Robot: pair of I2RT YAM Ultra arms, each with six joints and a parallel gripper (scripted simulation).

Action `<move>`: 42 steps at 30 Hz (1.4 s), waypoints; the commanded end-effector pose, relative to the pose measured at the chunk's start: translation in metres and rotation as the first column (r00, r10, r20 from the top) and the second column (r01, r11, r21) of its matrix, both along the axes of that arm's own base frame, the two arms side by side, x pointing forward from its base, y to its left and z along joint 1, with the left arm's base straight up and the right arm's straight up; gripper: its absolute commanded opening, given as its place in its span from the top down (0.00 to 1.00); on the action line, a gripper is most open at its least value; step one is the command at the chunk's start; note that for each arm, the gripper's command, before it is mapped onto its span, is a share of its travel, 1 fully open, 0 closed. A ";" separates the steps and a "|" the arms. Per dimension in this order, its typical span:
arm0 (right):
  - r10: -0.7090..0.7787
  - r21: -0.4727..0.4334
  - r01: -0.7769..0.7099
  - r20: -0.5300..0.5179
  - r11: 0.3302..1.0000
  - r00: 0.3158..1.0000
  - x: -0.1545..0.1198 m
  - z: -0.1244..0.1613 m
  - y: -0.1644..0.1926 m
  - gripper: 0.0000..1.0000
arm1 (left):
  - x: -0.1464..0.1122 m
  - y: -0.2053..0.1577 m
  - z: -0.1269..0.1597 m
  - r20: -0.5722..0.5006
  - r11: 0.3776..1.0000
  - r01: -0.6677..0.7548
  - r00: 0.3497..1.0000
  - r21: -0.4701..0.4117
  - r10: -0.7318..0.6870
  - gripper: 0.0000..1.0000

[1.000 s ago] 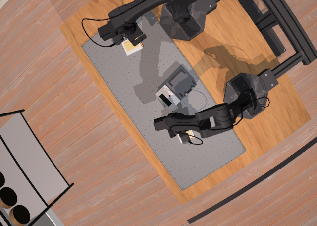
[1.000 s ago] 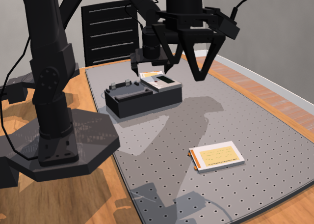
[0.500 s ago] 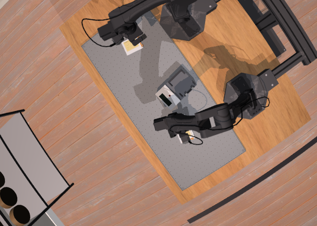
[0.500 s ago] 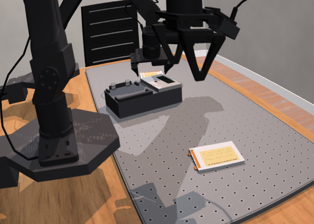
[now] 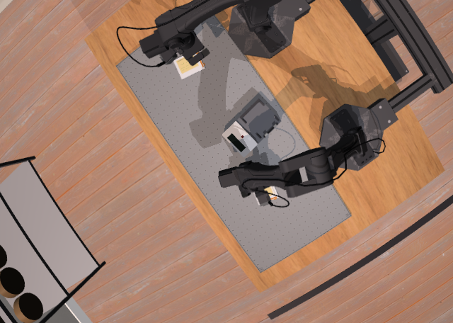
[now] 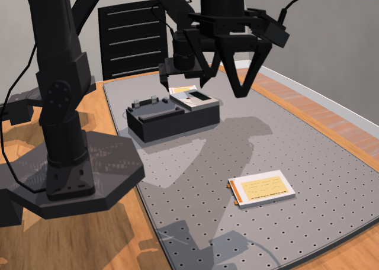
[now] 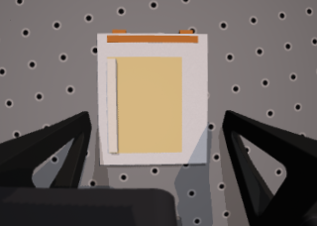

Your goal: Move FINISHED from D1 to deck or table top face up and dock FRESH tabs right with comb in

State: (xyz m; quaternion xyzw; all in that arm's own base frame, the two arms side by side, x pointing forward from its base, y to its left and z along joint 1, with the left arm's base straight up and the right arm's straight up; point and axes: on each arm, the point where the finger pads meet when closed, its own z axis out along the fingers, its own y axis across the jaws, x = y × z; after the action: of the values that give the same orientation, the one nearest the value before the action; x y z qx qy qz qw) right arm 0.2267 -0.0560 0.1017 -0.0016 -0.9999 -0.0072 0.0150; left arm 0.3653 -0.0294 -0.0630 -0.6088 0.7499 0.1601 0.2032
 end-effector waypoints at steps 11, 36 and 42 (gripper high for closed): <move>-0.008 -0.014 0.009 0.029 1.000 1.000 0.006 0.011 -0.006 0.00 | 0.007 0.004 0.005 0.015 1.000 -0.007 1.000 0.008 0.007 0.02; -0.008 -0.014 0.009 0.029 1.000 1.000 0.006 0.011 -0.006 0.00 | 0.007 0.004 0.001 0.008 1.000 -0.009 1.000 0.010 0.009 0.02; -0.008 -0.014 0.009 0.029 1.000 1.000 0.006 0.011 -0.006 0.00 | 0.008 0.004 -0.003 0.018 1.000 -0.011 1.000 0.005 0.011 0.02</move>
State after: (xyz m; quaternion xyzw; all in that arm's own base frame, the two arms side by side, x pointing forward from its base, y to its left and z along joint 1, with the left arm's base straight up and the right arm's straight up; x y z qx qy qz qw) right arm 0.2267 -0.0560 0.1017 -0.0016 -0.9999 -0.0072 0.0150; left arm 0.3636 -0.0287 -0.0691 -0.6077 0.7507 0.1647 0.2003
